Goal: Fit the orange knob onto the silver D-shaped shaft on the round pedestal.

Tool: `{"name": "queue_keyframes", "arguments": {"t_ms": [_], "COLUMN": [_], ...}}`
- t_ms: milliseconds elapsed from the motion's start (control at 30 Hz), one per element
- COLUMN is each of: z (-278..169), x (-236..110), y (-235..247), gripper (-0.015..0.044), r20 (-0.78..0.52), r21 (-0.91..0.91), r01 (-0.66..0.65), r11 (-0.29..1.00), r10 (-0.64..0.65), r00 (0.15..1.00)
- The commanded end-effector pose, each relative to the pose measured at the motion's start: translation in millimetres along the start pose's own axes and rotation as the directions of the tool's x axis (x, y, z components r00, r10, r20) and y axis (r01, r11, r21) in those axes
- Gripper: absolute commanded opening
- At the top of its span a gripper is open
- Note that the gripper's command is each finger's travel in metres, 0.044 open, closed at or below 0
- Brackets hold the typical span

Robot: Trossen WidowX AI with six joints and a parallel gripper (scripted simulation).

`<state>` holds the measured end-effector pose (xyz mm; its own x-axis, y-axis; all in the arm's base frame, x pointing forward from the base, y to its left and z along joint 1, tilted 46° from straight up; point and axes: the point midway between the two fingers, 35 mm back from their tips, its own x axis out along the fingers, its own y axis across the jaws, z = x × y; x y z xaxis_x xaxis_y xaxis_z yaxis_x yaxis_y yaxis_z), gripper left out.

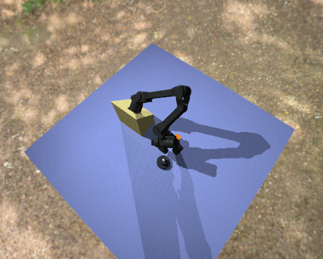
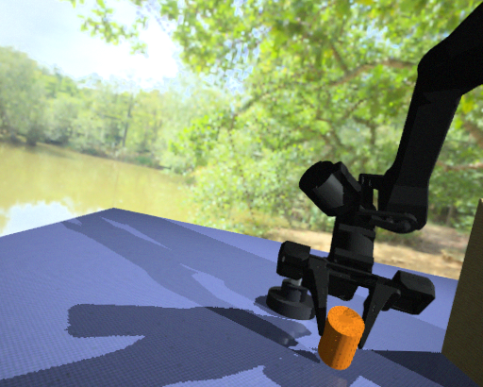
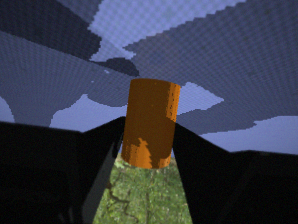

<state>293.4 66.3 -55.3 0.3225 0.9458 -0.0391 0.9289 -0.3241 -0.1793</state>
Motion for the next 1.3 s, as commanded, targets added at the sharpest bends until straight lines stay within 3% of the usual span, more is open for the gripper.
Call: {"name": "queue_keyframes", "arguments": {"t_ms": [0,133,233,1033,1267], "z": [1.6,3.6,2.7,2.7,2.7], "x": [5.0,3.5,-1.4,-1.4,-1.4], "y": [-1.2,-1.3,-0.5,-0.5,-0.5], "gripper": [0.018,0.018,0.0259,0.026,0.044], "r20": [-0.012,-0.015,-0.005,-0.005,-0.005], "r21": [0.003,0.003,0.0,0.0,0.0], "r01": [-0.003,-0.003,-0.002,-0.002,-0.002], "r11": [1.0,1.0,1.0,1.0,1.0], "r10": [0.003,0.003,0.002,0.002,0.002], "r00": [1.0,1.0,1.0,1.0,1.0]}}
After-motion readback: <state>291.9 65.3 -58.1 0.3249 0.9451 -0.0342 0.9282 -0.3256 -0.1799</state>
